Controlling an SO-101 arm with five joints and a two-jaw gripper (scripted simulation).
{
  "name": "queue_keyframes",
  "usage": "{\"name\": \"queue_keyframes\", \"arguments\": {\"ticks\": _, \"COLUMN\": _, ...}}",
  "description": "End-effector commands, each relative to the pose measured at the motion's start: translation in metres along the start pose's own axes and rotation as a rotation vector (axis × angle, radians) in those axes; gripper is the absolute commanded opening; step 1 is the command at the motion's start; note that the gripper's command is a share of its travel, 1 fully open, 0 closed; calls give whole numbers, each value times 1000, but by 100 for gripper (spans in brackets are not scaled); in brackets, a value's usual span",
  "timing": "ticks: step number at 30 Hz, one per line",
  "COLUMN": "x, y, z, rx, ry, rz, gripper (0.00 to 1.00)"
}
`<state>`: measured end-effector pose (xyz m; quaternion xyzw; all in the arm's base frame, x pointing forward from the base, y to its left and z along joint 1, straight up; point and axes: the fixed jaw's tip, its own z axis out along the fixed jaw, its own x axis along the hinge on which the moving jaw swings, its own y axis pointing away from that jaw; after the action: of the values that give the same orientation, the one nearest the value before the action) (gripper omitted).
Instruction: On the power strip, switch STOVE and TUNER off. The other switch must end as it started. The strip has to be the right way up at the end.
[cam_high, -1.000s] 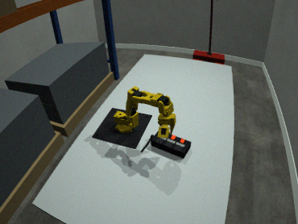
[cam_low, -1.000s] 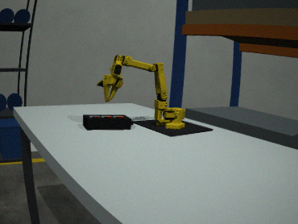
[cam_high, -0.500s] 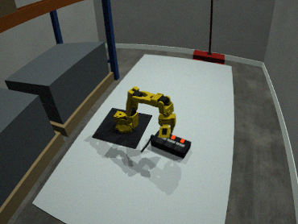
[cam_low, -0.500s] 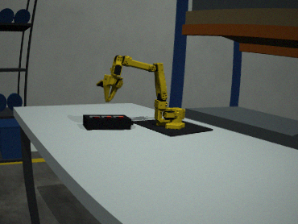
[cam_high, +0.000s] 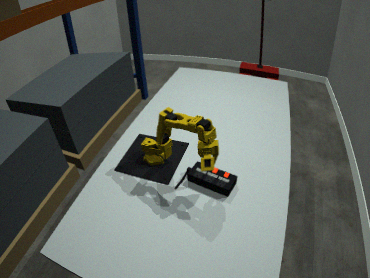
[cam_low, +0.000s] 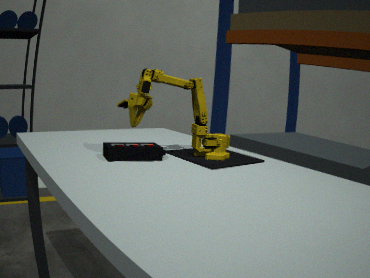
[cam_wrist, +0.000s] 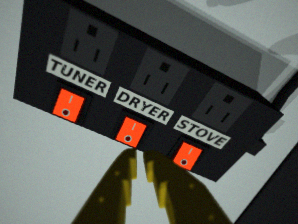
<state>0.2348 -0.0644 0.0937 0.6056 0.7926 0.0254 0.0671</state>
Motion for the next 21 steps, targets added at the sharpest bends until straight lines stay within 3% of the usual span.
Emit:
{"name": "queue_keyframes", "arguments": {"ticks": 1, "x": 1, "y": 4, "z": 1, "rx": -10, "ry": -3, "rz": -70, "gripper": 0}}
{"name": "queue_keyframes", "arguments": {"ticks": 21, "x": 7, "y": 10, "z": 2, "rx": -15, "ry": -5, "rz": -428, "gripper": 0}}
